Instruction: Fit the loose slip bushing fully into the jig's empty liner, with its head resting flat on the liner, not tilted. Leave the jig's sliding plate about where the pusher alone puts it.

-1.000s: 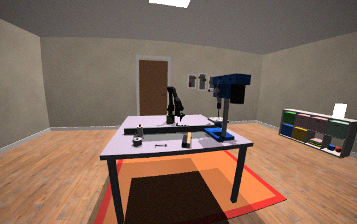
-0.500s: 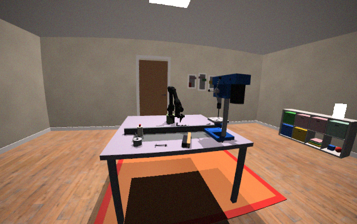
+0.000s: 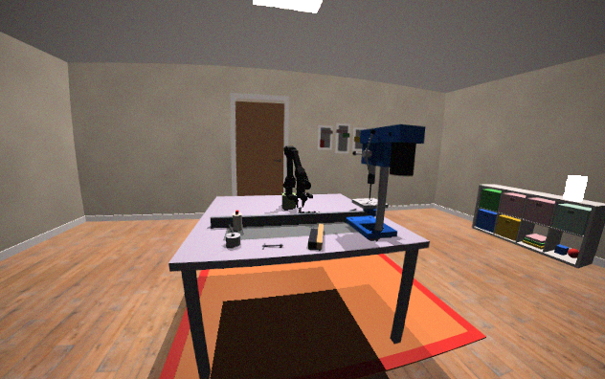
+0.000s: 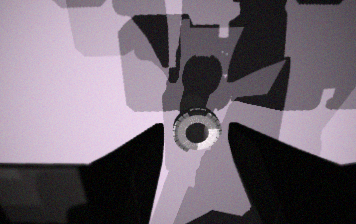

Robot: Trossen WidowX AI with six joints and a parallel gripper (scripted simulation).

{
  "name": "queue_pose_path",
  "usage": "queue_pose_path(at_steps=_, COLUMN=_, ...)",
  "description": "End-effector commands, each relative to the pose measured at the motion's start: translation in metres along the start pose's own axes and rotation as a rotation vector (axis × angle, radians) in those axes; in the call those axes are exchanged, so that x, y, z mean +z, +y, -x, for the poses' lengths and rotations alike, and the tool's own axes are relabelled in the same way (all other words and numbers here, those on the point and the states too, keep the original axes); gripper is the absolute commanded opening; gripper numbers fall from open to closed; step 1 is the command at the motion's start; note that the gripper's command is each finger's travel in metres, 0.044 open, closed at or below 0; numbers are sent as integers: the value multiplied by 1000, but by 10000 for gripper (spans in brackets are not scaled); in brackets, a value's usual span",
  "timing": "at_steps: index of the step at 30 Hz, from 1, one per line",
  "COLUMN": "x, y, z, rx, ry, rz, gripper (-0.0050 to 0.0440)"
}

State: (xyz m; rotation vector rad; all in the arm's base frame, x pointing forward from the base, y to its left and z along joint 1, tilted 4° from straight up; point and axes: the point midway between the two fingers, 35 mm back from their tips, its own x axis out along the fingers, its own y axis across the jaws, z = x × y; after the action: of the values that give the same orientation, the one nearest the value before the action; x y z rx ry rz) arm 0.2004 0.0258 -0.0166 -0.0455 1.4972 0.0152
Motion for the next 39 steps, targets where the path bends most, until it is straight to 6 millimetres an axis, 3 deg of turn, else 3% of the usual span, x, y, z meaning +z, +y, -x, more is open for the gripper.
queue_pose_path(at_steps=1, x=3, y=0, z=3, rx=2, ry=-14, rz=0, gripper=149)
queue_pose_path(at_steps=16, x=3, y=0, z=3, rx=2, ry=-14, rz=0, gripper=63)
queue_pose_path(at_steps=19, x=9, y=1, z=12, rx=3, ry=-31, rz=-1, gripper=0)
queue_pose_path(at_steps=30, x=9, y=1, z=64, rx=1, ry=-32, rz=-1, gripper=-5)
queue_pose_path(at_steps=33, x=9, y=2, z=63, rx=0, ry=-23, rz=-1, gripper=-5)
queue_pose_path(at_steps=39, x=7, y=1, z=51, rx=3, ry=-24, rz=2, gripper=-50)
